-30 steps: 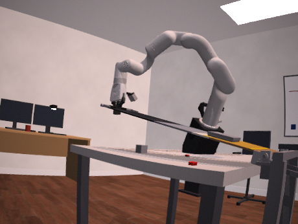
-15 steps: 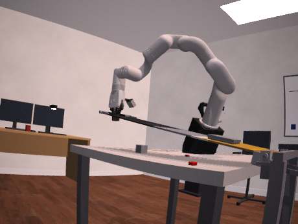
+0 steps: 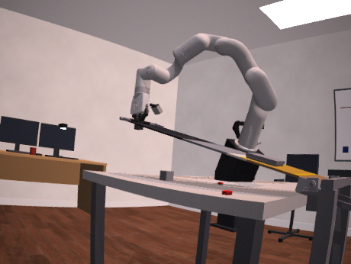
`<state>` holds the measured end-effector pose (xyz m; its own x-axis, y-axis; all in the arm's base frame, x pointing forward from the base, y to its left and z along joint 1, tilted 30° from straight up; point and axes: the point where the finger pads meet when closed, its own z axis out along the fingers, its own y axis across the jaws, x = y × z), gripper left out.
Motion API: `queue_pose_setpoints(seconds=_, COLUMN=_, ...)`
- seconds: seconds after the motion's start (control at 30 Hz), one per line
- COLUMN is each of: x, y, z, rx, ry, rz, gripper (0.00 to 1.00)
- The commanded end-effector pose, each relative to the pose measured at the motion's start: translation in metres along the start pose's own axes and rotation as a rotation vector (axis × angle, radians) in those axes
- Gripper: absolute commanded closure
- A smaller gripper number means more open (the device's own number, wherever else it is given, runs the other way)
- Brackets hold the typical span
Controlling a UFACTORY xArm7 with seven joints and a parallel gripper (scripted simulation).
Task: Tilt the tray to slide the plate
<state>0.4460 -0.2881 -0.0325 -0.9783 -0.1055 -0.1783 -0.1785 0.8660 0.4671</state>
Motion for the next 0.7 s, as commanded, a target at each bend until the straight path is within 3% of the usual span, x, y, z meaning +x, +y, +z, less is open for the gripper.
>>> queue_pose_setpoints(seconds=0.0, x=0.0, y=-0.012, z=0.036, rx=0.011, ry=-0.004, rz=0.002, gripper=1.0)
queue_pose_setpoints(seconds=0.07, x=0.0, y=-0.015, z=0.055, rx=0.011, ry=-0.004, rz=0.002, gripper=1.0)
queue_pose_setpoints(seconds=0.27, x=0.0, y=-0.015, z=0.055, rx=0.011, ry=-0.004, rz=0.002, gripper=1.0)
queue_pose_setpoints(seconds=0.37, x=0.0, y=-0.005, z=0.004, rx=0.011, ry=-0.004, rz=0.002, gripper=1.0)
queue_pose_setpoints(seconds=0.43, x=0.0, y=0.0, z=-0.015, rx=0.011, ry=-0.004, rz=0.002, gripper=1.0)
queue_pose_setpoints(seconds=0.5, x=0.0, y=-0.005, z=0.004, rx=0.011, ry=-0.004, rz=0.002, gripper=1.0)
queue_pose_setpoints(seconds=0.6, x=0.0, y=-0.015, z=0.055, rx=0.011, ry=-0.004, rz=0.002, gripper=1.0)
queue_pose_setpoints(seconds=0.67, x=0.0, y=-0.016, z=0.06, rx=0.011, ry=-0.004, rz=0.002, gripper=1.0)
